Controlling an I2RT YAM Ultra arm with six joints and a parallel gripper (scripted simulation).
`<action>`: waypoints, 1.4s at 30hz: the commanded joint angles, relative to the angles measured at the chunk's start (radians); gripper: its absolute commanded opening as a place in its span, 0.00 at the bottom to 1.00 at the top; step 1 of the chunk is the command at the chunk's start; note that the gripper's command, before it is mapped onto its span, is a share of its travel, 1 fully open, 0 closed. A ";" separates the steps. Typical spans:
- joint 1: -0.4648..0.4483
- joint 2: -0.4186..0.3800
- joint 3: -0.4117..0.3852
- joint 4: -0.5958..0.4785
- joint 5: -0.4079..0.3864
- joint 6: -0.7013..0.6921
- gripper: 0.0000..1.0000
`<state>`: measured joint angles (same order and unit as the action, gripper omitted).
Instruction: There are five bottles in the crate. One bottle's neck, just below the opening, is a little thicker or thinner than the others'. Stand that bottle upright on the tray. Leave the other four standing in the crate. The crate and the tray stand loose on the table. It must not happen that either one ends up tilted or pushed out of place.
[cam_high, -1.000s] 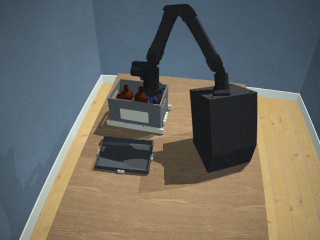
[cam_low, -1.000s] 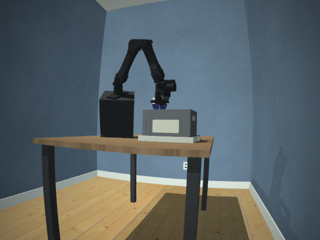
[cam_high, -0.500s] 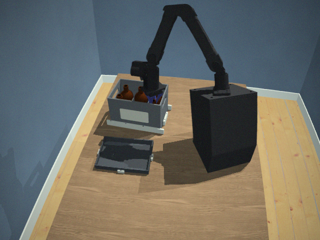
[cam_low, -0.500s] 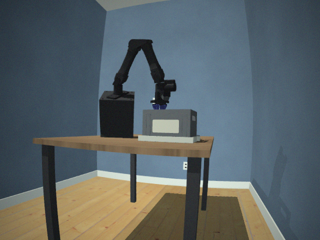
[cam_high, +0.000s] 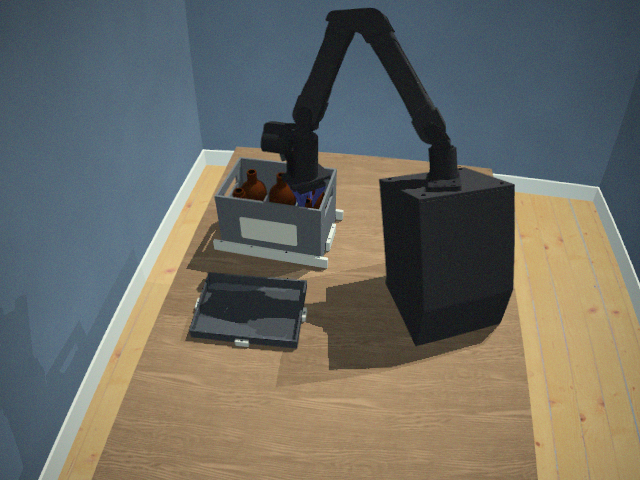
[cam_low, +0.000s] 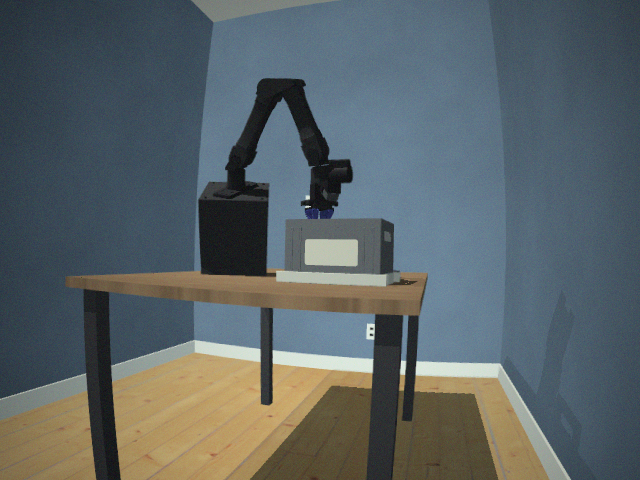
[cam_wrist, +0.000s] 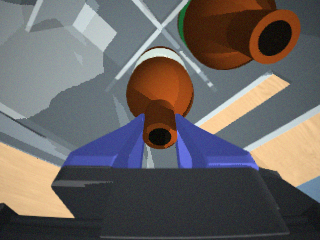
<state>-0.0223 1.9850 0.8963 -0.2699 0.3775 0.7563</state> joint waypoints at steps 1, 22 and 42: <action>0.005 0.001 -0.001 -0.003 0.007 -0.005 0.00; 0.005 0.001 -0.001 -0.003 0.007 -0.005 0.61; 0.005 0.001 -0.001 -0.002 0.003 -0.005 0.61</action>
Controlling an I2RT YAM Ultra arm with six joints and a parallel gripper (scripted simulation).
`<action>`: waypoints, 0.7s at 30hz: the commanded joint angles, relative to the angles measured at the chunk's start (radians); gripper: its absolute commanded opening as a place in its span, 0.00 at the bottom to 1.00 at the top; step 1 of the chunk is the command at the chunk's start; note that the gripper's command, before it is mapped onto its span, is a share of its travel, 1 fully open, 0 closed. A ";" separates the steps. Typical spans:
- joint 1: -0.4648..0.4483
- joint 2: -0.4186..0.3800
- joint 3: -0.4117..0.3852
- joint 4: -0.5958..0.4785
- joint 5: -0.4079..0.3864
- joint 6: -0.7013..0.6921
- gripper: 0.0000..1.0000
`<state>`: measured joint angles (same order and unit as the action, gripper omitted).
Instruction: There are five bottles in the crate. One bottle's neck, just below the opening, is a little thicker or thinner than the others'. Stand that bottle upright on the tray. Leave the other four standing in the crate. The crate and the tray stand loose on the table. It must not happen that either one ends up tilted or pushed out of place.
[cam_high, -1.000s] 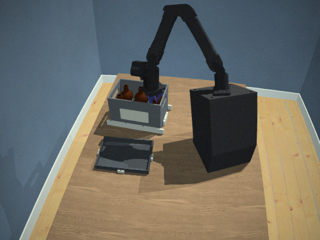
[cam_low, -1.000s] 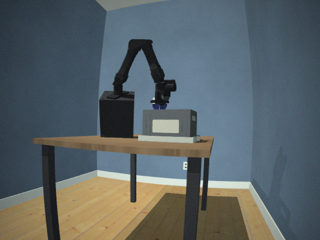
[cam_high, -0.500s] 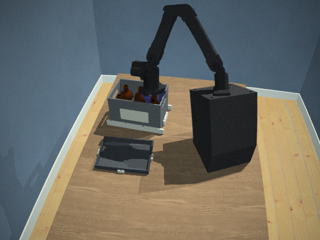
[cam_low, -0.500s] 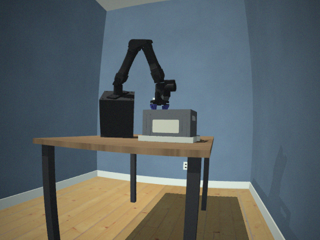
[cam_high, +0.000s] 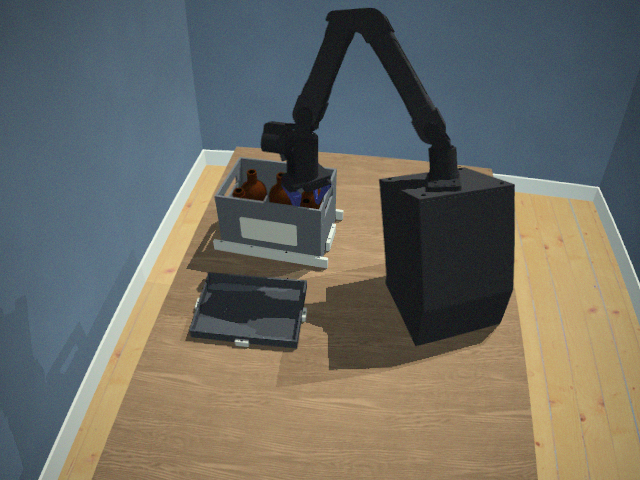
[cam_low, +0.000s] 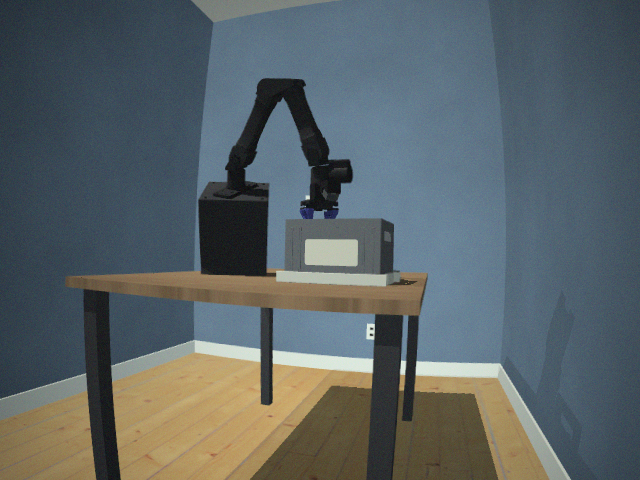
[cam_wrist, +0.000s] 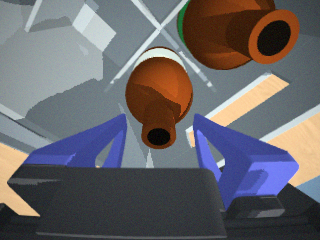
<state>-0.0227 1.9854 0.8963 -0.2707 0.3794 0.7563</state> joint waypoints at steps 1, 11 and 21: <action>0.006 0.001 -0.001 -0.001 0.001 -0.005 0.61; 0.006 0.001 -0.001 -0.001 0.001 -0.005 0.61; 0.018 -0.036 0.003 -0.027 0.004 0.009 0.61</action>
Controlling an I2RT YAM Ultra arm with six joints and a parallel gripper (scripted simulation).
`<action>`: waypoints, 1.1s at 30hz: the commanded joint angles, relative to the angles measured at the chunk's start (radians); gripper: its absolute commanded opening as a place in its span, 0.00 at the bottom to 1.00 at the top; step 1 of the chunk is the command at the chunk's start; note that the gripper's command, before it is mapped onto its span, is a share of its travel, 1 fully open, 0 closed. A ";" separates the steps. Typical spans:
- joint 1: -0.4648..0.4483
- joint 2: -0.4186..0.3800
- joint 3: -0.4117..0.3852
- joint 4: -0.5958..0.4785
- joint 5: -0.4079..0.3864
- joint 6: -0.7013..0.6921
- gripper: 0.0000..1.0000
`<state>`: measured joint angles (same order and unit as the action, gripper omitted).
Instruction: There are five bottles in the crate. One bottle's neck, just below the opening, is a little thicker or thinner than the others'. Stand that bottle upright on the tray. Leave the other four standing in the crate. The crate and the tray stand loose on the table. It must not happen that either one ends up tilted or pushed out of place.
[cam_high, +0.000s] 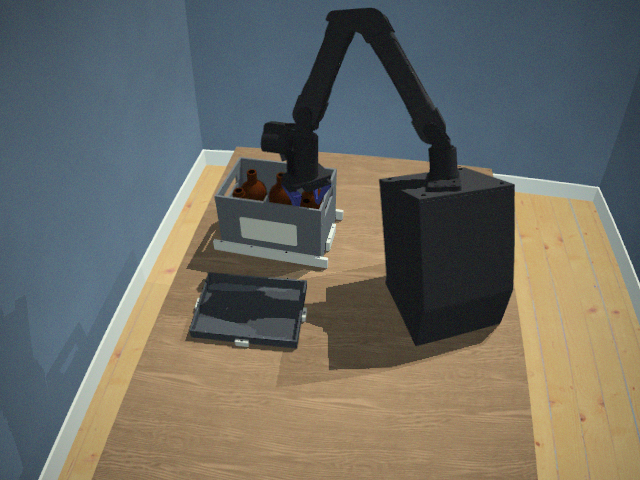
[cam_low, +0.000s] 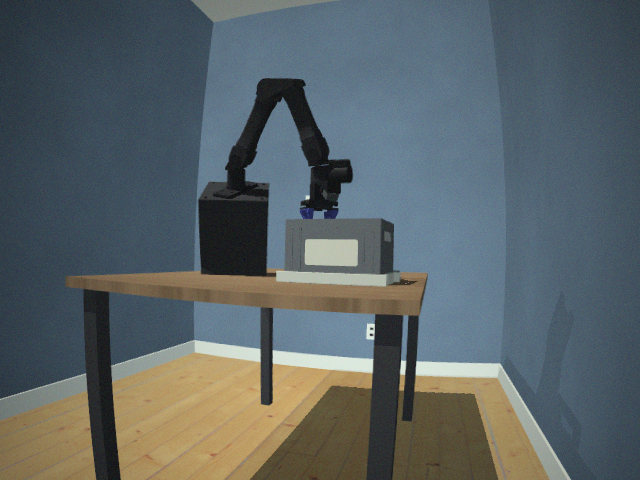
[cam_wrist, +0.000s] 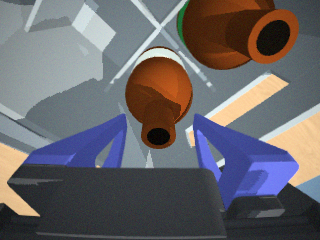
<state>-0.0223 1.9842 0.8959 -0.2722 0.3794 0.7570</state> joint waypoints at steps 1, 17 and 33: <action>0.019 -0.039 0.005 -0.031 0.005 0.010 0.61; 0.067 -0.160 0.038 -0.182 0.016 0.059 0.61; 0.114 -0.254 0.080 -0.339 0.025 0.110 0.61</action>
<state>0.0685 1.7638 0.9451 -0.5667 0.3920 0.8505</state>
